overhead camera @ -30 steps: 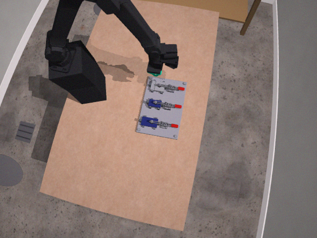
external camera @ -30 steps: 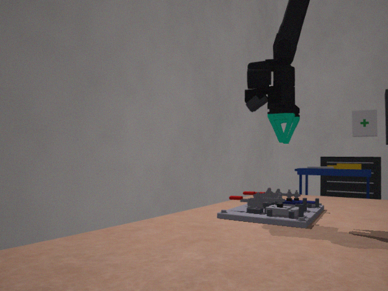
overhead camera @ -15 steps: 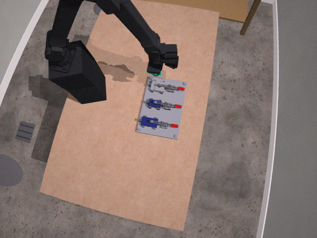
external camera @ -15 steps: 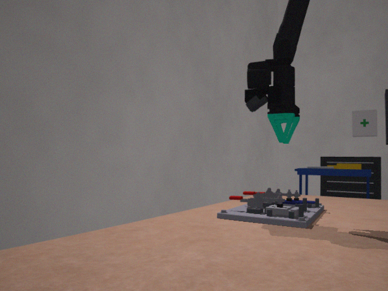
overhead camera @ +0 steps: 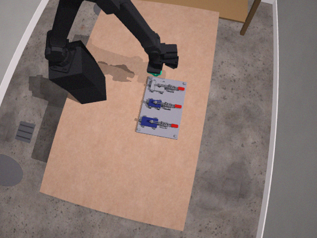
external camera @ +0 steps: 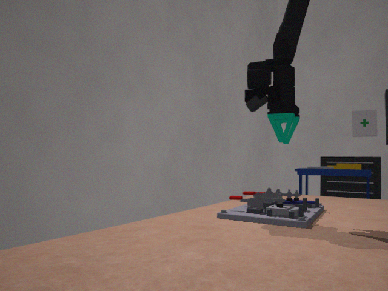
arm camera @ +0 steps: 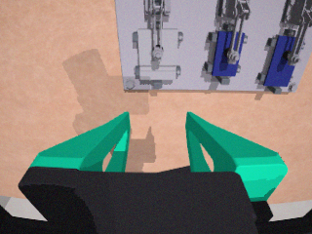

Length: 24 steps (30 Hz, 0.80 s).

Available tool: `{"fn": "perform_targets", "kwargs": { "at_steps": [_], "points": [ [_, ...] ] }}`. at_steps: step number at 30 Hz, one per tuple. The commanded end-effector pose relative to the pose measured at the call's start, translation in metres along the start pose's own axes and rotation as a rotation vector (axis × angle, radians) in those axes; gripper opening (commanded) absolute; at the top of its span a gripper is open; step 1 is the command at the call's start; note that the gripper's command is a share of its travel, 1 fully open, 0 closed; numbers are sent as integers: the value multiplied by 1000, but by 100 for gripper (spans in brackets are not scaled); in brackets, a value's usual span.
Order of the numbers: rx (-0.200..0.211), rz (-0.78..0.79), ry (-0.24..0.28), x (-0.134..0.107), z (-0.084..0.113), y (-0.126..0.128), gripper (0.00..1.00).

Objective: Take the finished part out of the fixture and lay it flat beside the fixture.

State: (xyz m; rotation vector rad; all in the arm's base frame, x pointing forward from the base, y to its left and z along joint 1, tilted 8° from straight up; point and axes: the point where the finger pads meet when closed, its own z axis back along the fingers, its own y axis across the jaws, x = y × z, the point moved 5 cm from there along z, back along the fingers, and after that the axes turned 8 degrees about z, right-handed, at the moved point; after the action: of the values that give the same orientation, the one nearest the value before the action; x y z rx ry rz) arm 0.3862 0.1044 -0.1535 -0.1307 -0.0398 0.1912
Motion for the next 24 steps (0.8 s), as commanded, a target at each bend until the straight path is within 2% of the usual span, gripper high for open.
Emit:
{"fn": "perform_targets", "kwargs": {
  "at_steps": [1, 11, 13, 24],
  "points": [
    [0, 16, 13, -8, -5, 6, 45],
    [1, 14, 3, -3, -10, 4, 45],
    [3, 10, -13, 6, -14, 2, 45],
    [2, 0, -9, 4, -60, -2, 45]
  ]
}}
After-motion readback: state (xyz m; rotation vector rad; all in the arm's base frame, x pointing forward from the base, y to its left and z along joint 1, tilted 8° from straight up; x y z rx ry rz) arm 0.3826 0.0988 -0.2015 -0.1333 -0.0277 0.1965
